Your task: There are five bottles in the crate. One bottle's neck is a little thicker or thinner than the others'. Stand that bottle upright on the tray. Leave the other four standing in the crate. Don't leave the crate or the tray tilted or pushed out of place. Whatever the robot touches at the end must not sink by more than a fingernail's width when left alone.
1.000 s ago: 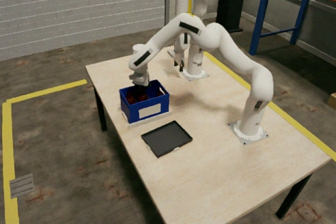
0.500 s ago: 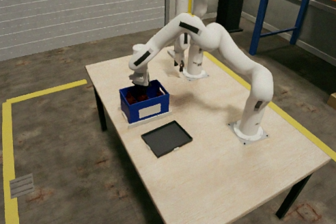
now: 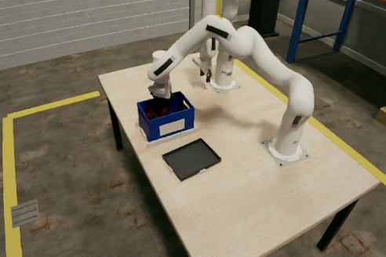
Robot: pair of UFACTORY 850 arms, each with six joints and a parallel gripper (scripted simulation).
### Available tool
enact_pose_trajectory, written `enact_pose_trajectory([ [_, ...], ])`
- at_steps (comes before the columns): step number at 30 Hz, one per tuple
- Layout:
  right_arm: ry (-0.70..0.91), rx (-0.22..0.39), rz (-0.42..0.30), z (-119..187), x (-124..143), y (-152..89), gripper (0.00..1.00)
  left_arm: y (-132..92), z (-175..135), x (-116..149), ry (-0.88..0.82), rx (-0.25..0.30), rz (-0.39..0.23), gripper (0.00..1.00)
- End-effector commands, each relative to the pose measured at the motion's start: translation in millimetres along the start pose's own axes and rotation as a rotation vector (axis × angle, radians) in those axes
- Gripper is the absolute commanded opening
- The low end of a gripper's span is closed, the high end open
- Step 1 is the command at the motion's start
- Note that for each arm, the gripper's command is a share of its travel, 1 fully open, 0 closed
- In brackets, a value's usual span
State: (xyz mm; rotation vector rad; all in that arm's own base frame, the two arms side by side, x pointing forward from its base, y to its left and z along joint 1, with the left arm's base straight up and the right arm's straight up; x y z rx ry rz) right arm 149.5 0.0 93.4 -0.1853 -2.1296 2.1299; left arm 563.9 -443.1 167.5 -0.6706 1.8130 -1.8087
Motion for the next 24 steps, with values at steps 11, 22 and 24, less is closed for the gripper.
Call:
enact_pose_trajectory([
  [11, 0.000, 0.000, 0.001, -0.1, -0.5, -0.1, 1.00, -1.4, 0.8, -0.2, 0.000, 0.003, 0.001, 0.66],
  [22, 0.000, 0.000, 0.001, -0.1, -0.5, -0.1, 1.00, -2.5, 0.8, -0.2, 0.000, 0.003, 0.001, 0.66],
  [24, 0.000, 0.000, 0.001, -0.1, -0.5, -0.1, 1.00, -4.1, 0.8, -0.2, 0.000, 0.003, 0.001, 0.66],
])
Point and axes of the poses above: on each arm, the point where the finger pads meet when closed, its own y axis out along the fingers, its own z axis across the jaws, x = y × z, the point moved 1 cm from there along -y, back along the fingers, and after that the axes turned 10 degrees about y, right-handed, at the moved point
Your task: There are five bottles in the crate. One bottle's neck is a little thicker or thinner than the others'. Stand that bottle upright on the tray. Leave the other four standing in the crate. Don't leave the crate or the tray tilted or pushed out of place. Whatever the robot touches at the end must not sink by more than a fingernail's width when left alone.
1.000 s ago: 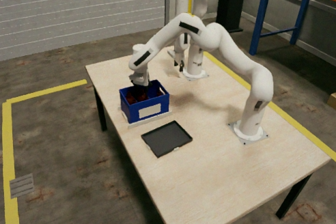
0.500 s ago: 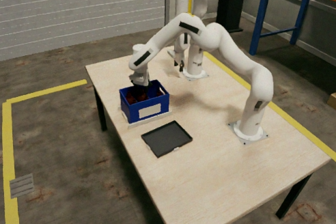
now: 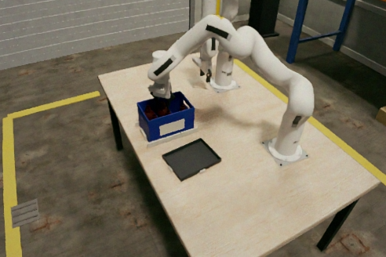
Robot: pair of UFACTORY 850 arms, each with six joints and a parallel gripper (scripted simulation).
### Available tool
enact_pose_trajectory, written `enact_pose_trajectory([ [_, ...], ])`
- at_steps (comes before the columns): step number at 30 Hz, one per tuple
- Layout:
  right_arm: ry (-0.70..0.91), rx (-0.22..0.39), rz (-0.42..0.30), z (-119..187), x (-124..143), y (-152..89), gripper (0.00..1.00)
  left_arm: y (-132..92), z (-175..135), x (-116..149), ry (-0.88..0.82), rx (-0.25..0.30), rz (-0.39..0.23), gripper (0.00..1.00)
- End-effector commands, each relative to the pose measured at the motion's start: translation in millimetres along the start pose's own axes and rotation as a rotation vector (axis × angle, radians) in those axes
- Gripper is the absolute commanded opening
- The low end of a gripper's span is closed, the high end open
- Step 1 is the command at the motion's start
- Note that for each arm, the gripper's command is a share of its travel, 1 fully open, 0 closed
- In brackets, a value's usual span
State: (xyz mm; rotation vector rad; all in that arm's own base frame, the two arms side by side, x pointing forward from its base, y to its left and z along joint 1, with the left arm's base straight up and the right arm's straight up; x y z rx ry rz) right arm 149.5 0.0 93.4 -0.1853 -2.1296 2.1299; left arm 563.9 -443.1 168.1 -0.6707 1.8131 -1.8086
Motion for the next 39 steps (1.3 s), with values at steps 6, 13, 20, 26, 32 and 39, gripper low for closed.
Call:
enact_pose_trajectory([
  [6, 0.000, 0.000, 0.001, 0, -1, 0, 1.00, -10, 1, 0, 0.000, 0.003, 0.001, 0.66],
  [13, 0.000, 0.000, 0.001, 0, -1, 0, 1.00, -29, 1, 0, 0.000, 0.003, 0.001, 0.66],
  [20, 0.000, 0.000, 0.001, 0, -1, 0, 1.00, -53, 1, 0, 0.000, 0.003, 0.001, 0.66],
  [26, 0.000, 0.000, 0.001, 0, -1, 0, 1.00, -66, 1, 0, 0.000, 0.003, 0.001, 0.66],
  [32, 0.000, 0.000, 0.001, 0, -1, 0, 1.00, -79, 1, 0, 0.000, 0.003, 0.001, 0.66],
  [39, 0.000, 0.000, 0.001, 0, -1, 0, 1.00, -84, 1, 0, 0.000, 0.003, 0.001, 0.66],
])
Point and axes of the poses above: on each arm, the point where the finger pads meet when closed, its own y axis out along the fingers, its own z axis across the jaws, x = y × z, the point moved 1 cm from there along -y, back along the fingers, and after that the axes turned 10 degrees about y, right-handed, at the moved point
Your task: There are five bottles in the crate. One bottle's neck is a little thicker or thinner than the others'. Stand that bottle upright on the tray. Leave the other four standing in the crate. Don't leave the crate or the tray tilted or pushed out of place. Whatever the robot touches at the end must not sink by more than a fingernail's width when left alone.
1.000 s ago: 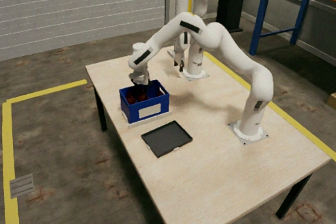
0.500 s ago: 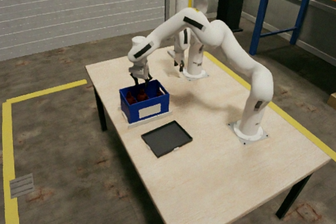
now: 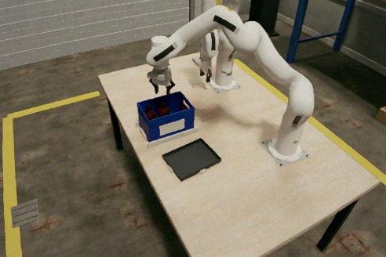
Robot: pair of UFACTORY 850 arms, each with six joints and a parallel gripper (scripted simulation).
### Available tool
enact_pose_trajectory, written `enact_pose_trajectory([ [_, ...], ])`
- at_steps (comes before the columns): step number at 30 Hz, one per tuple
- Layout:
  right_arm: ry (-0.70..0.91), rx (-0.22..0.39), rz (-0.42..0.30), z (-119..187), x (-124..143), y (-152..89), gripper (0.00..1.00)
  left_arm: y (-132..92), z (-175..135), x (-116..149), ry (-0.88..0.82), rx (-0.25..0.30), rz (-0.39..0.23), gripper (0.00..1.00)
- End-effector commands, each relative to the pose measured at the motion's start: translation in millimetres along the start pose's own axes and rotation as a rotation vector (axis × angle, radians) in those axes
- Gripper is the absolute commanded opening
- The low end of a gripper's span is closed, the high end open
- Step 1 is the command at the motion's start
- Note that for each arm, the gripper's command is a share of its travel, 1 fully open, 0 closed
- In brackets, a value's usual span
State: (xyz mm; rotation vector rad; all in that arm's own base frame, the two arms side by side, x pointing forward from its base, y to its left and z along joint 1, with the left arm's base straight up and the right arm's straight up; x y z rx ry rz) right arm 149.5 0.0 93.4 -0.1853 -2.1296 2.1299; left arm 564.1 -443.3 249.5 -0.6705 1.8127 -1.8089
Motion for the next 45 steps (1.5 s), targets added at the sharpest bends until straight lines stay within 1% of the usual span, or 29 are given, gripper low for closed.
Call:
enact_pose_trajectory([
  [1, 0.000, 0.000, 0.001, 0, -1, 0, 1.00, -4, 1, 0, 0.000, 0.002, 0.001, 0.66],
  [5, 0.000, 0.000, 0.001, 0, -1, 0, 1.00, -4, 1, 0, 0.000, 0.002, 0.001, 0.66],
  [6, 0.000, 0.000, 0.001, 0, -1, 0, 1.00, -4, 1, 0, 0.000, 0.002, 0.001, 0.00],
  [40, 0.000, 0.000, 0.001, 0, -1, 0, 1.00, -4, 0, -1, 0.000, 0.002, 0.001, 0.00],
  [41, 0.000, 0.000, 0.001, 0, -1, 0, 1.00, -4, -4, -5, 0.000, 0.002, 0.001, 0.00],
  [44, 0.000, 0.000, 0.001, 0, -1, 0, 1.00, -4, -33, -30, 0.000, 0.002, 0.001, 0.00],
  [45, 0.000, 0.000, 0.001, 0, -1, 0, 1.00, -4, -37, -33, 0.000, 0.002, 0.001, 0.00],
])
Point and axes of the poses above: on each arm, the point where the finger pads meet when closed, its own y axis out along the fingers, its own z axis across the jaws, x = y × z, the point moved 1 cm from there along -y, back along the fingers, and after that the axes turned 10 degrees about y, right-handed, at the moved point
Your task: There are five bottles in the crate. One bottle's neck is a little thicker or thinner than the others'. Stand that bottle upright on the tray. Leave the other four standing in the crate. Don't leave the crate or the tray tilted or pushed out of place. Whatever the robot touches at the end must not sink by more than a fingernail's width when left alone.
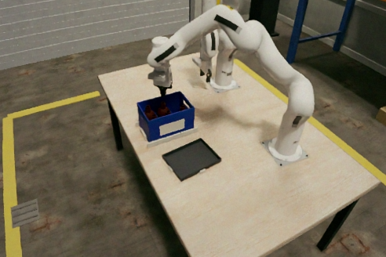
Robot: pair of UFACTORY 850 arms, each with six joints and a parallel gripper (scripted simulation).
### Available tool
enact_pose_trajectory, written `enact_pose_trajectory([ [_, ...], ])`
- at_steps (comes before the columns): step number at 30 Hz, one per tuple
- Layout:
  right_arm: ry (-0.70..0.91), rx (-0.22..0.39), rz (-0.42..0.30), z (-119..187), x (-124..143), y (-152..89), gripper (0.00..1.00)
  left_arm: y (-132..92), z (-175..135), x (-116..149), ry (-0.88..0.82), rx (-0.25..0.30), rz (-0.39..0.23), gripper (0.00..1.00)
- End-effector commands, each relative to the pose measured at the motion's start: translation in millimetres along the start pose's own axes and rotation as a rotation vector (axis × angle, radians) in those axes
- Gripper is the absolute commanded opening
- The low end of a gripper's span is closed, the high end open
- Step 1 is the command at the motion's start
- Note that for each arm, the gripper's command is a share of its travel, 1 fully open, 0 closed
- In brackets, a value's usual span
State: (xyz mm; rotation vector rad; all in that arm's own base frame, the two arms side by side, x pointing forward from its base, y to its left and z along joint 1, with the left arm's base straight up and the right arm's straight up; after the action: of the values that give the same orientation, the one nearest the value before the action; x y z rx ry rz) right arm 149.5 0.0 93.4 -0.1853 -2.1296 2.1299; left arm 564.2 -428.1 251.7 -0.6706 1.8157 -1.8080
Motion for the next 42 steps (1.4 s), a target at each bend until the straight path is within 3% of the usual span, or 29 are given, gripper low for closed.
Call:
enact_pose_trajectory([
  [1, 0.000, 0.000, 0.001, 0, -1, 0, 1.00, -2, -31, -27, -0.001, 0.004, 0.001, 0.00],
  [4, 0.000, 0.000, 0.001, 0, -1, 0, 1.00, -2, -53, -42, -0.001, 0.004, 0.001, 0.00],
  [11, 0.000, 0.000, 0.001, 0, -1, 0, 1.00, -2, -57, -45, -0.001, 0.004, 0.001, 0.00],
  [12, 0.000, 0.000, 0.001, 0, -1, 0, 1.00, -2, -57, -45, -0.001, 0.004, 0.001, 0.66],
  [42, 0.000, 0.000, 0.001, 0, -1, 0, 1.00, -2, -57, -45, -0.001, 0.004, 0.001, 0.66],
])
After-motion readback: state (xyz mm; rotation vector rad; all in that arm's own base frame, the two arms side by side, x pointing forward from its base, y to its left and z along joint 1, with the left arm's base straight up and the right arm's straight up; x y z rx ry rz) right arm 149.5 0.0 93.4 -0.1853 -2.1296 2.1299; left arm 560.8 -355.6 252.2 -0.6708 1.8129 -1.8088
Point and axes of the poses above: on each arm, the point where the finger pads meet when closed, its own y axis out along the fingers, its own z axis across the jaws, x = y × z, the point moved 1 cm from there along -y, back along the fingers, and after that the axes turned 10 degrees about y, right-handed, at the moved point
